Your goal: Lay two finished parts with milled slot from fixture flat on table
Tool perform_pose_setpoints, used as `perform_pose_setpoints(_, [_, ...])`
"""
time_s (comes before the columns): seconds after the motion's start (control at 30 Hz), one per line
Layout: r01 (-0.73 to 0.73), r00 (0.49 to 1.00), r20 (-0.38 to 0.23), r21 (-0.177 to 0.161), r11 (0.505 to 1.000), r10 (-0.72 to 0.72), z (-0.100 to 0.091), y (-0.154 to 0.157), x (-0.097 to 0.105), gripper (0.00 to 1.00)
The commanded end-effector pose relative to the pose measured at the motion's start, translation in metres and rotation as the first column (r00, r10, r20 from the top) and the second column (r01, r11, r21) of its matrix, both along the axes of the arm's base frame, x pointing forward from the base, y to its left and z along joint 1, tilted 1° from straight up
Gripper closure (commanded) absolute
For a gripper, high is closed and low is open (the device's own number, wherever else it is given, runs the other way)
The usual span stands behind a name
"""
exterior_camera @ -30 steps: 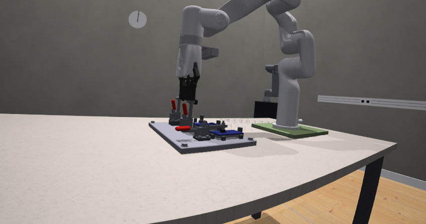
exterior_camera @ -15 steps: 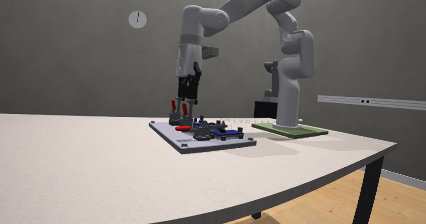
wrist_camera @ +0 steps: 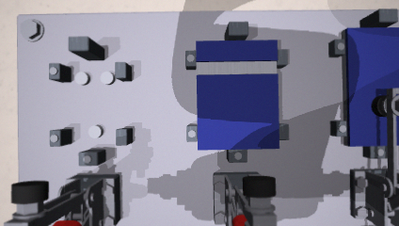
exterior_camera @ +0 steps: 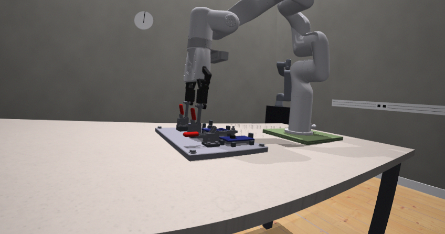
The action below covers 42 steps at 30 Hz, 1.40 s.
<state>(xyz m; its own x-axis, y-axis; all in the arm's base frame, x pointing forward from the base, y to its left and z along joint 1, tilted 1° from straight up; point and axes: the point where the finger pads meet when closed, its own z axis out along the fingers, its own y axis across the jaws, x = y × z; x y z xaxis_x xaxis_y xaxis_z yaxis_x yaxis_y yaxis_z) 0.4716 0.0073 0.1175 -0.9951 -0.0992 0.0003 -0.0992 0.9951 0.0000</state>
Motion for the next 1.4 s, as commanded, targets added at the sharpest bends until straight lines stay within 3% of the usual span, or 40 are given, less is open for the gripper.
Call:
perform_pose_setpoints(0.0, [0.0, 1.0, 0.004, 0.0, 1.0, 0.0, -0.001, 0.0, 0.001, 0.0])
perform_pose_setpoints(0.67, [0.0, 1.0, 0.004, 0.0, 1.0, 0.0, -0.002, -0.001, -0.005, 0.0])
perform_pose_setpoints(1.37, [0.0, 1.0, 0.004, 0.0, 1.0, 0.0, -0.002, -0.006, -0.06, 0.0])
